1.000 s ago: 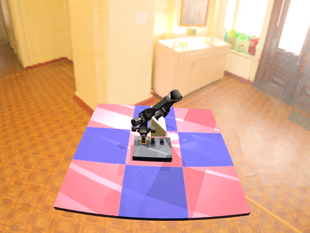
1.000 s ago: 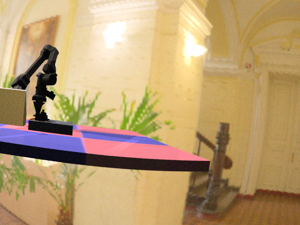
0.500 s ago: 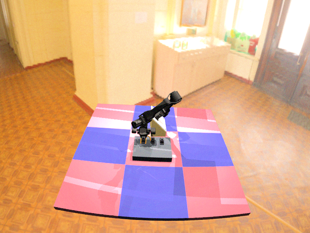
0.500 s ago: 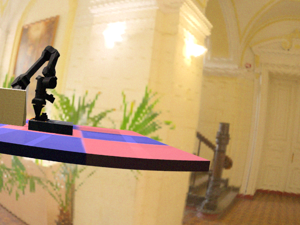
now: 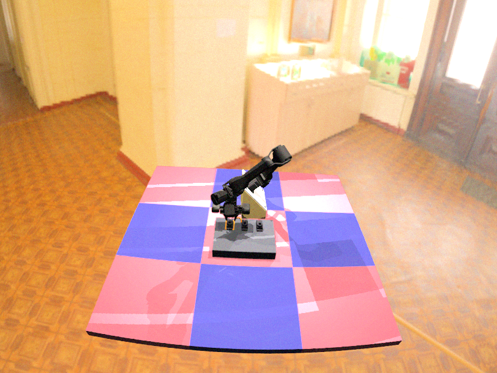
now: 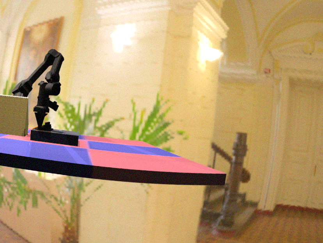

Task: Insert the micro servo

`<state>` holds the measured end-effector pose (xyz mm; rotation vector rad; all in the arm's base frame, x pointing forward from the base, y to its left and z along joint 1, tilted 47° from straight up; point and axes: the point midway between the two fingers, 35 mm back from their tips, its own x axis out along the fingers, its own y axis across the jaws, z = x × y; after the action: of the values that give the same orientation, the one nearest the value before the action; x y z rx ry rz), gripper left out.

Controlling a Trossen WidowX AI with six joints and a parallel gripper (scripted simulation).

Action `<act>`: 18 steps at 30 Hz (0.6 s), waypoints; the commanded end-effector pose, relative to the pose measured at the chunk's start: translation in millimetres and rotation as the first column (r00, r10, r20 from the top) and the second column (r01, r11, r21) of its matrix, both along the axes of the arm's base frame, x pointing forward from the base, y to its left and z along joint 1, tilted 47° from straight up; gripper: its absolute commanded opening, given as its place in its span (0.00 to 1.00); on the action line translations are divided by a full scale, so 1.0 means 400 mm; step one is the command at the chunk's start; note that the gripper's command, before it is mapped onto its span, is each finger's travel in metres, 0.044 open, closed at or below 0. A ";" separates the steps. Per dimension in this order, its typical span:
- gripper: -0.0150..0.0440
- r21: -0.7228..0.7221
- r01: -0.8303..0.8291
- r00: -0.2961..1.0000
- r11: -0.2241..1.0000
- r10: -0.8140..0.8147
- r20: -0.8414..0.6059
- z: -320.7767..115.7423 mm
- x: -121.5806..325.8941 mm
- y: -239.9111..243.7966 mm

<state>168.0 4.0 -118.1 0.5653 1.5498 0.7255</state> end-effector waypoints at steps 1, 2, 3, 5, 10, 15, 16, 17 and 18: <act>0.57 -0.011 0.006 1.000 1.000 -0.006 0.015 0.038 0.008 -0.044; 0.57 -0.010 0.006 1.000 1.000 -0.006 0.015 0.048 0.004 -0.049; 0.57 -0.010 0.006 1.000 1.000 -0.006 0.014 0.051 0.002 -0.050; 0.57 -0.010 0.006 1.000 1.000 -0.006 0.014 0.053 0.002 -0.050; 0.75 -0.008 0.012 1.000 1.000 -0.012 0.013 0.054 0.044 -0.062; 0.97 -0.011 0.011 1.000 1.000 -0.010 0.017 0.088 0.166 -0.108; 1.00 -0.012 0.010 1.000 1.000 -0.010 0.017 0.098 0.192 -0.115; 1.00 -0.012 0.009 1.000 1.000 -0.009 0.018 0.110 0.218 -0.122; 1.00 -0.012 0.008 1.000 1.000 -0.008 0.019 0.122 0.243 -0.129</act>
<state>238.8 -40.5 -80.8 0.5564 1.5399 0.7149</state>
